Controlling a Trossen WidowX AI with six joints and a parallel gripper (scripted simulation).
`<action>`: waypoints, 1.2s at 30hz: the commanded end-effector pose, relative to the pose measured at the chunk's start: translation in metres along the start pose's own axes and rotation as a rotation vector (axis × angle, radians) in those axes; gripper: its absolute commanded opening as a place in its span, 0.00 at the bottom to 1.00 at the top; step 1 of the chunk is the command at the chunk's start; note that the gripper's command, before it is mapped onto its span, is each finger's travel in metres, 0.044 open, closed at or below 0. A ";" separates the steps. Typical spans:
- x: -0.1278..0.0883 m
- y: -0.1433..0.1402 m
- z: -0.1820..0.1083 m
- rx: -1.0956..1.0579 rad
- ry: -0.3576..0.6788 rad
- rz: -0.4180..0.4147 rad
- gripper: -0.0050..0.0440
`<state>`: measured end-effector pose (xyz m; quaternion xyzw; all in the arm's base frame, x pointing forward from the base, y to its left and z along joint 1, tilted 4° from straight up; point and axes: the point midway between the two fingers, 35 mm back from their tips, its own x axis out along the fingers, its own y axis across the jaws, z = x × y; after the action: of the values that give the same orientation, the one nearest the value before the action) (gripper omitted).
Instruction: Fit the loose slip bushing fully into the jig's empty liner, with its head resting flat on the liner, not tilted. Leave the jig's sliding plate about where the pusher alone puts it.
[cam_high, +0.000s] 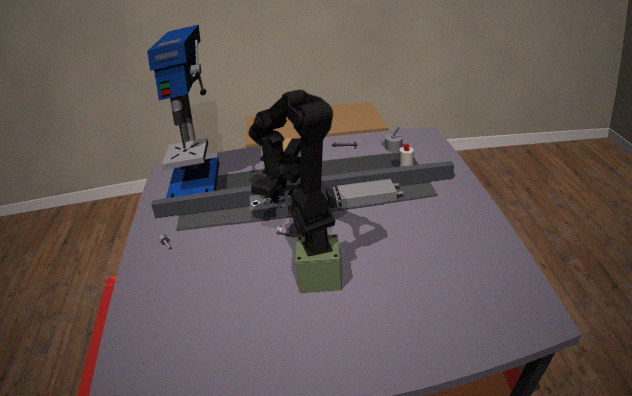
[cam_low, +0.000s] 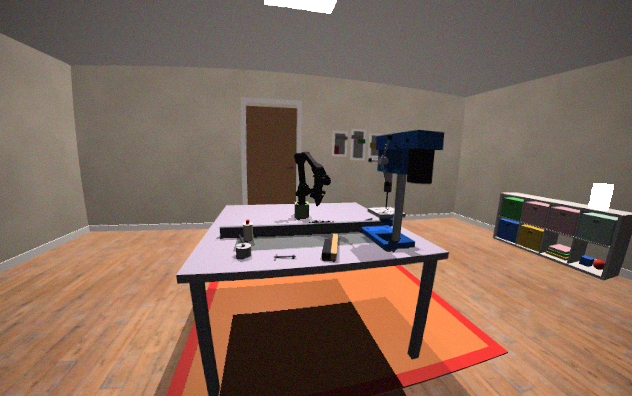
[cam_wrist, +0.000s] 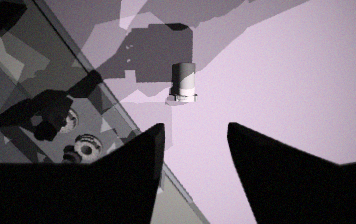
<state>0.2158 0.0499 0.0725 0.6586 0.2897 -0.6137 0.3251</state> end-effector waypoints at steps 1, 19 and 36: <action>-0.004 0.002 -0.002 0.002 0.012 0.011 0.46; -0.004 0.002 -0.002 0.002 0.012 0.011 0.46; -0.001 0.003 -0.005 -0.284 -0.041 -0.005 0.58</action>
<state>0.2158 0.0500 0.0717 0.6289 0.3253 -0.6018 0.3694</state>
